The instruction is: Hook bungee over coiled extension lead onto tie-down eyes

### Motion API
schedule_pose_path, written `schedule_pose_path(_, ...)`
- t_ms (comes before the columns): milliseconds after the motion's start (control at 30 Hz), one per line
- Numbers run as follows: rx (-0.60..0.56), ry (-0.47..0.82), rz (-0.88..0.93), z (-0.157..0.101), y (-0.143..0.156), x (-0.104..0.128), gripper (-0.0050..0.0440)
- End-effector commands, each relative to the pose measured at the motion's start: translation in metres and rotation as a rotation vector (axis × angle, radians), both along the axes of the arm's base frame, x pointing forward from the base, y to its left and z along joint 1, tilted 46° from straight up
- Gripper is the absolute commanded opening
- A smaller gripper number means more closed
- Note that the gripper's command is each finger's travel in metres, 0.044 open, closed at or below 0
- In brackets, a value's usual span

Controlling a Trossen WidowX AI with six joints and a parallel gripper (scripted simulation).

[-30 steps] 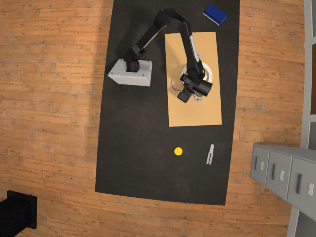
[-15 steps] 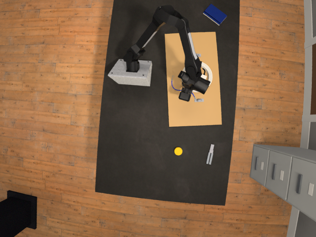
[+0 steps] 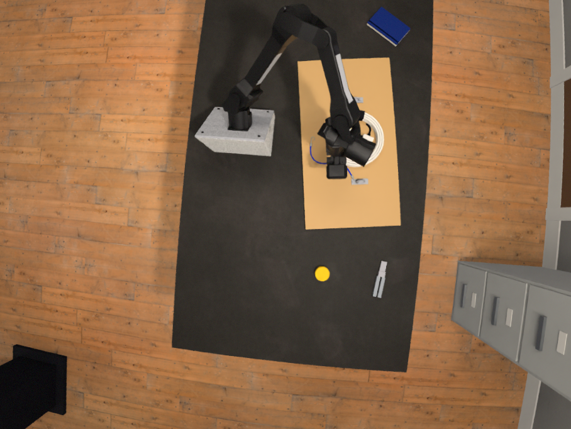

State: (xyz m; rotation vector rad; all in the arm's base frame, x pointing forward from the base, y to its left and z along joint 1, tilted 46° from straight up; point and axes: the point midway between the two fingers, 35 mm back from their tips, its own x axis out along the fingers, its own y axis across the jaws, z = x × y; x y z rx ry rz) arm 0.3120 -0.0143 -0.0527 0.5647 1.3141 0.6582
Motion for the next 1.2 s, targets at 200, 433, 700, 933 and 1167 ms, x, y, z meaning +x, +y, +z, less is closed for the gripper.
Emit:
schedule_pose_path(200, -0.038, -0.155, 0.17, 0.01, 0.005, -0.01, 0.015)
schedule_pose_path(433, -0.054, -0.247, 0.278, 0.012, 0.008, -0.018, 0.015)
schedule_pose_path(700, -0.07, -0.355, 0.404, 0.015, 0.012, -0.027, 0.015)
schedule_pose_path(933, -0.083, -0.464, 0.53, 0.018, 0.016, -0.037, 0.015)
schedule_pose_path(1167, -0.091, -0.542, 0.62, 0.02, 0.018, -0.043, 0.015)
